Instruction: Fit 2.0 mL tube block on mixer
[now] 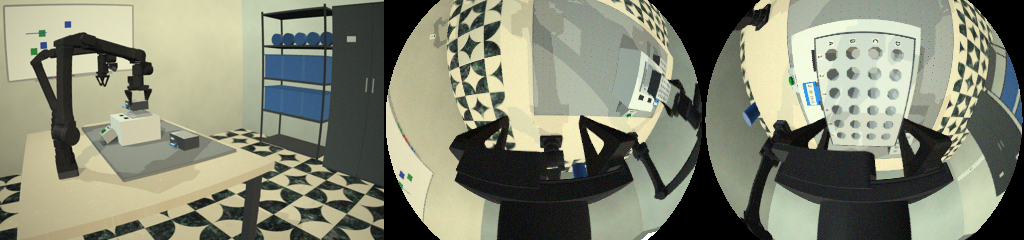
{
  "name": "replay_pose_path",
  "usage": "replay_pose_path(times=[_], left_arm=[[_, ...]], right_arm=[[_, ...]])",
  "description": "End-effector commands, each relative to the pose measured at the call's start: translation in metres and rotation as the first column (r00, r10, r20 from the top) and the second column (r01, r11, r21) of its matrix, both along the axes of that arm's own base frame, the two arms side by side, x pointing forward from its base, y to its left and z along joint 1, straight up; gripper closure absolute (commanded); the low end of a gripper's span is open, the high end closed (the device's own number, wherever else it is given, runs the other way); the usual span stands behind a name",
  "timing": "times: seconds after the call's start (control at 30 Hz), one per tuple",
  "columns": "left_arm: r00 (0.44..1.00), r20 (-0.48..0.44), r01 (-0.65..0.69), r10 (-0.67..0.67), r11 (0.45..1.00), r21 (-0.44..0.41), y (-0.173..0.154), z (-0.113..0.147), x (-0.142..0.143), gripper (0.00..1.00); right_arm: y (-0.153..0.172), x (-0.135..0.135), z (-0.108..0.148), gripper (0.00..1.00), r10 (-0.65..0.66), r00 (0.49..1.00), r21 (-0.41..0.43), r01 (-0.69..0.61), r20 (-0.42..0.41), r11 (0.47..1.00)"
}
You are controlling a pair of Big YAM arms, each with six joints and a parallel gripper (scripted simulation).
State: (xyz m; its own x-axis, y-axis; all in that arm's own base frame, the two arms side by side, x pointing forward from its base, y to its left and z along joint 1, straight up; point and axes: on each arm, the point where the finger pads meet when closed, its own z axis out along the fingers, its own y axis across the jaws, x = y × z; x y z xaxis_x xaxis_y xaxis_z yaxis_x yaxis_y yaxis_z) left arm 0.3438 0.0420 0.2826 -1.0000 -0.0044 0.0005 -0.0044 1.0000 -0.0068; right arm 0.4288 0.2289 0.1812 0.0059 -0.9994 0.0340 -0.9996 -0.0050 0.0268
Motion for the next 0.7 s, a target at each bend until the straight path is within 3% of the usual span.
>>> replay_pose_path(times=[0.0, 0.43, 0.67], left_arm=[[0.998, 0.055, 0.0, 0.0, 1.0, 0.007, -0.001, 0.018, 0.011, 0.0], [0.997, 0.073, 0.001, -0.001, 1.0, 0.01, -0.001, 0.025, 0.015, 0.0], [0.997, 0.079, 0.001, -0.002, 1.0, 0.011, 0.0, 0.028, 0.016, 0.0]], right_arm=[[0.02, 0.021, 0.068, 1.0, 0.021, 0.991, 0.073, -0.031, 0.131, 0.997], [0.007, 0.026, 0.045, 1.0, -0.003, 0.996, 0.05, -0.001, 0.087, 0.999], [0.014, 0.018, 0.056, 1.0, 0.012, 0.994, 0.064, -0.019, 0.109, 0.998]])
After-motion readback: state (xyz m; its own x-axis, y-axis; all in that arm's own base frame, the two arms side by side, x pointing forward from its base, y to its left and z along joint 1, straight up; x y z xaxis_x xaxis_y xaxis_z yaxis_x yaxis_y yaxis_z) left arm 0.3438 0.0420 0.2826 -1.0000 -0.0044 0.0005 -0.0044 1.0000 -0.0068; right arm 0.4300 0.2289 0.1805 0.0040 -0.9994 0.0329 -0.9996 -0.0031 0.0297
